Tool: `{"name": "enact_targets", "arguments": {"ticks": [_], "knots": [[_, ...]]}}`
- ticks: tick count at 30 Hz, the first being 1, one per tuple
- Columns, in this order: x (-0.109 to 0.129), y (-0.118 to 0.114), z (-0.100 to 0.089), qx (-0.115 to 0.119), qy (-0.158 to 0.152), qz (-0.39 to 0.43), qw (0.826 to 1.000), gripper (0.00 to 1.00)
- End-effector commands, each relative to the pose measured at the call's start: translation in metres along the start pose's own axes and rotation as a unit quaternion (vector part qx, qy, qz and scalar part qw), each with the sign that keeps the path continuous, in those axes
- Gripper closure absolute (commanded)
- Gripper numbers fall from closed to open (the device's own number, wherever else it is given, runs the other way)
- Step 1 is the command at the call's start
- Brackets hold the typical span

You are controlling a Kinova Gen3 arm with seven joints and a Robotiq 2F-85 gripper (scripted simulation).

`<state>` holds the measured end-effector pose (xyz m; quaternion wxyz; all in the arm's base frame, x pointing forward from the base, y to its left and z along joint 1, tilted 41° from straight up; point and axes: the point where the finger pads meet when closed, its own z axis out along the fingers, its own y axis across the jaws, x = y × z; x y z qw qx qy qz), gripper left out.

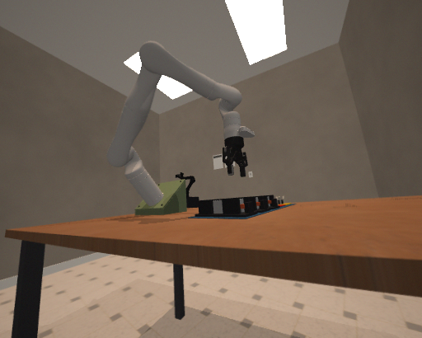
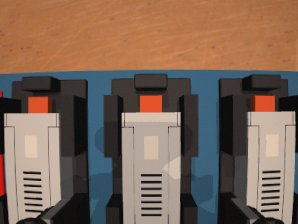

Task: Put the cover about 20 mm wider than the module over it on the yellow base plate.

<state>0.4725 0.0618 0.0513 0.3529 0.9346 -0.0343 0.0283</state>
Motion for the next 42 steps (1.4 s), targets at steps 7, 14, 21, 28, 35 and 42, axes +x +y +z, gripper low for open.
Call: {"name": "enact_targets", "arguments": {"ticks": [7,14,21,28,35,42], "knots": [[0.000,0.000,0.001,0.001,0.001,0.000,1.000,0.00],[0.000,0.000,0.004,0.001,0.001,0.000,1.000,0.00],[0.000,0.000,0.004,0.001,0.001,0.000,1.000,0.00],[0.000,0.000,0.004,0.001,0.001,0.000,1.000,0.00],[0.000,0.000,0.004,0.001,0.001,0.000,1.000,0.00],[0.000,0.030,0.005,0.001,0.001,0.000,1.000,0.00]]}}
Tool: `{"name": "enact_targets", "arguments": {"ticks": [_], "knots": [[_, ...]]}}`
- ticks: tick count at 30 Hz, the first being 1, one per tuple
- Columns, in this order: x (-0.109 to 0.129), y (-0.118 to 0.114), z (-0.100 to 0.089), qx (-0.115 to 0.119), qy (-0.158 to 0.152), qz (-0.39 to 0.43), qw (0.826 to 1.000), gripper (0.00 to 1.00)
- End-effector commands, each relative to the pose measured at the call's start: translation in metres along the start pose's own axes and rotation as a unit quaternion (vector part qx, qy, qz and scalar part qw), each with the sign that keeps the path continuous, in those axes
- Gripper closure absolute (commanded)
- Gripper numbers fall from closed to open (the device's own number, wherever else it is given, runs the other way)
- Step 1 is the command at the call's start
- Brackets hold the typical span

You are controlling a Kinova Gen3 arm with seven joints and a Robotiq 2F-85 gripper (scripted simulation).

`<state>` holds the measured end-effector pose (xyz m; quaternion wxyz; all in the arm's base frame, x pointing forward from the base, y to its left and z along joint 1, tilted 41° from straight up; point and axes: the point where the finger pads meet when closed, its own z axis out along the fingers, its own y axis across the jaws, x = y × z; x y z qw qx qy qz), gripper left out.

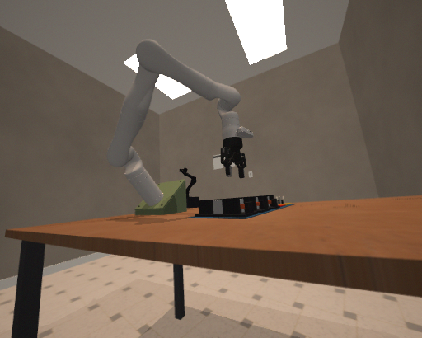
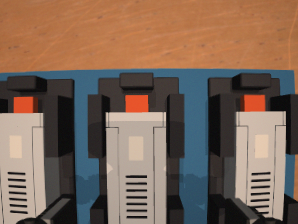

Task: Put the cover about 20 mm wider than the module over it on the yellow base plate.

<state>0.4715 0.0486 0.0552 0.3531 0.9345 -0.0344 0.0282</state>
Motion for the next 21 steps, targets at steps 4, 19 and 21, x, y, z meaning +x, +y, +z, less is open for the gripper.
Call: {"name": "enact_targets", "arguments": {"ticks": [4,19,21], "knots": [[0.000,0.041,0.001,0.001,0.001,0.000,1.000,0.00],[0.000,0.088,0.003,0.001,0.001,0.000,1.000,0.00],[0.000,0.100,0.004,0.001,0.001,0.000,1.000,0.00]]}}
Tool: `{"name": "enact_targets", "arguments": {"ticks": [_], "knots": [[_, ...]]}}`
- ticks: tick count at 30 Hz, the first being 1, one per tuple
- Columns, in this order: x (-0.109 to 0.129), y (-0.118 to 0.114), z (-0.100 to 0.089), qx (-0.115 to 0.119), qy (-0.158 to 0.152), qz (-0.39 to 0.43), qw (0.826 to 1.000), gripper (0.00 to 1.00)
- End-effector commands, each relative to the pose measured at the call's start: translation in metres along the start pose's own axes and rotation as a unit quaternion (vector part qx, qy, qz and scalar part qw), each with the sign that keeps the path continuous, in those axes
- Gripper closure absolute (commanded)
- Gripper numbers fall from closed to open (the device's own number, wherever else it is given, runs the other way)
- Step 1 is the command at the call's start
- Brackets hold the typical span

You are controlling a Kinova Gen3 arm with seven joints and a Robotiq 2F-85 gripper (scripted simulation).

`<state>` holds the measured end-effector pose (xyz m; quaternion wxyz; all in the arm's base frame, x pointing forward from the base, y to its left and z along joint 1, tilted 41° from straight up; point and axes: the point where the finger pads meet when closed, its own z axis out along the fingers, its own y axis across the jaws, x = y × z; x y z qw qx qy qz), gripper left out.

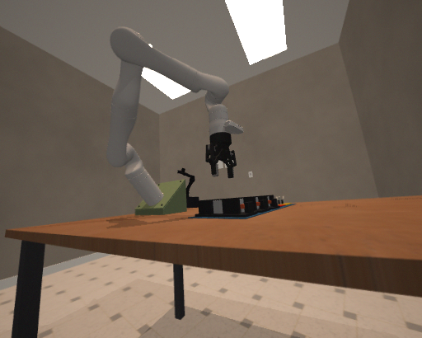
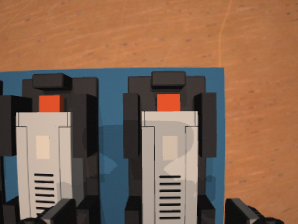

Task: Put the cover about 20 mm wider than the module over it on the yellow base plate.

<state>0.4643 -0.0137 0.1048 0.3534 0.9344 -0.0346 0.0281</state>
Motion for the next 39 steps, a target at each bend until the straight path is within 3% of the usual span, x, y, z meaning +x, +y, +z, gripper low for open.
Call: {"name": "enact_targets", "arguments": {"ticks": [1,39], "knots": [[0.0003,0.0262,0.0001,0.001,0.001,0.000,1.000,0.00],[0.0008,0.0231,-0.0001,0.001,0.001,0.000,1.000,0.00]]}}
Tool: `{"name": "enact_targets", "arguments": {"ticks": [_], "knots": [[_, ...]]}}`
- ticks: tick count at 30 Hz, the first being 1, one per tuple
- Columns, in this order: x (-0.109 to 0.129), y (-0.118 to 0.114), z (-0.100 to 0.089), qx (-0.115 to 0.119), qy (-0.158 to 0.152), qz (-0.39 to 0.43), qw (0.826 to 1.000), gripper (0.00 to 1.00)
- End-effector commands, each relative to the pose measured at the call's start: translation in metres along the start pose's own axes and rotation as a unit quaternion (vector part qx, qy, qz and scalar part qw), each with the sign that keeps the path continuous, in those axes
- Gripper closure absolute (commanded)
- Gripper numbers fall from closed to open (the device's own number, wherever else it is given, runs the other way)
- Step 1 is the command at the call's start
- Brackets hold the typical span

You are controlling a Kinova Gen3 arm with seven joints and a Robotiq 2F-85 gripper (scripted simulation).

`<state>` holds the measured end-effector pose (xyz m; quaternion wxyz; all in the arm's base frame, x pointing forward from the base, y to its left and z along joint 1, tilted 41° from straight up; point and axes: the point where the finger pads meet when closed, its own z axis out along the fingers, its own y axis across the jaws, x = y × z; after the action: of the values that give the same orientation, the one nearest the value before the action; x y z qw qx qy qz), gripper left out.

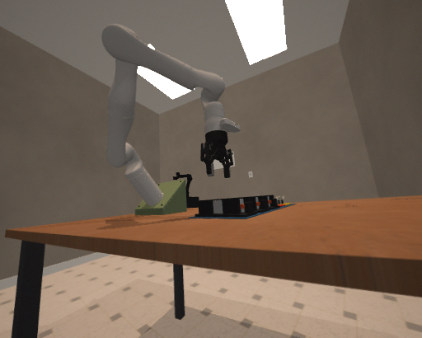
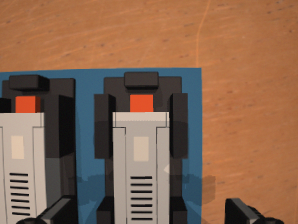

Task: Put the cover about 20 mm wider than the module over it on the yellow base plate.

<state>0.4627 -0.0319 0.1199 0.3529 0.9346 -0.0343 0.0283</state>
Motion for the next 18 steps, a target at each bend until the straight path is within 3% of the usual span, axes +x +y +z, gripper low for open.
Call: {"name": "enact_targets", "arguments": {"ticks": [1,18], "knots": [[0.0004,-0.0007,-0.0009,0.000,0.001,0.000,1.000,0.00],[0.0005,-0.0046,-0.0011,0.000,0.001,0.000,1.000,0.00]]}}
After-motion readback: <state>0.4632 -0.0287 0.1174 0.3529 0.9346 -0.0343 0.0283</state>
